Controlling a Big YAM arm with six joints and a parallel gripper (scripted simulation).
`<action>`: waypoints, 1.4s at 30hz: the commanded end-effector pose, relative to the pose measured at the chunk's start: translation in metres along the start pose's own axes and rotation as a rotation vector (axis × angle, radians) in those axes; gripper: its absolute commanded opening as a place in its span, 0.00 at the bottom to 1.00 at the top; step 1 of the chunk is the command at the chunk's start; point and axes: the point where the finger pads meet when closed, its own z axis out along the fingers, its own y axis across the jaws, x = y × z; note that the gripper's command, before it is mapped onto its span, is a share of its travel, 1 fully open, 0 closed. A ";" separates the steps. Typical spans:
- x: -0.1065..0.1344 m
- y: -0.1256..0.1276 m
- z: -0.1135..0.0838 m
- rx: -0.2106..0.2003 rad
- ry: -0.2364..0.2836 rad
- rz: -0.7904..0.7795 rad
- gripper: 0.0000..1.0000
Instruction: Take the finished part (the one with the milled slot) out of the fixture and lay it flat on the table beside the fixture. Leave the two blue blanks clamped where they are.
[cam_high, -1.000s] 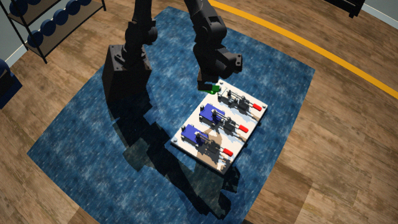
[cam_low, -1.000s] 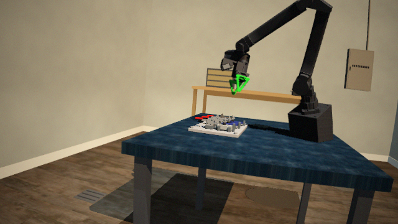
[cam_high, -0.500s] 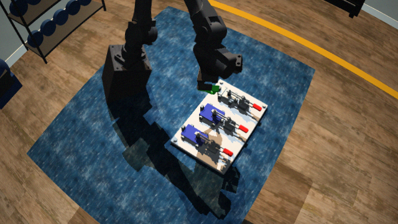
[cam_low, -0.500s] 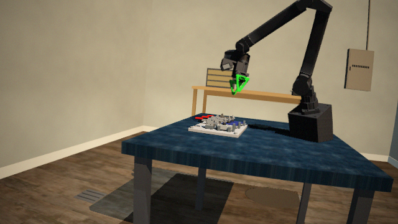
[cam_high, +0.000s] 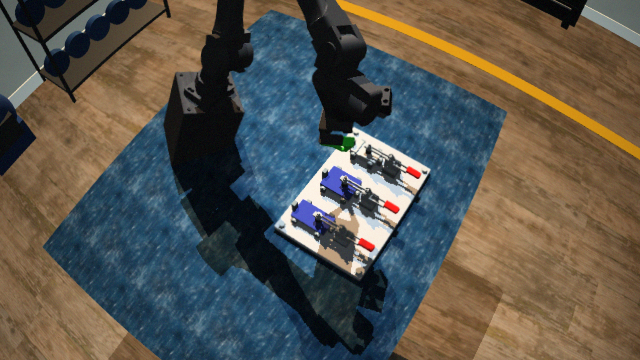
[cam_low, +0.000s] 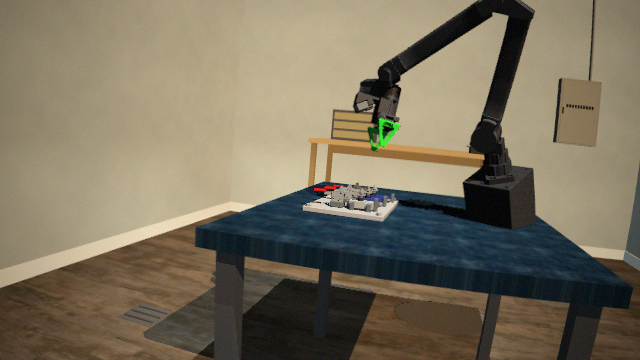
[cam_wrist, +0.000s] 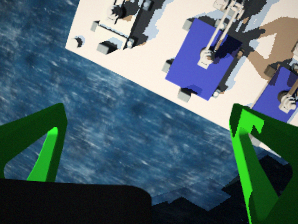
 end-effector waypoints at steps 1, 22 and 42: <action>-0.029 -0.005 -0.011 0.020 -0.026 -0.023 1.00; -0.033 -0.007 -0.012 0.025 -0.033 -0.031 1.00; -0.049 0.022 -0.010 0.084 0.045 0.117 1.00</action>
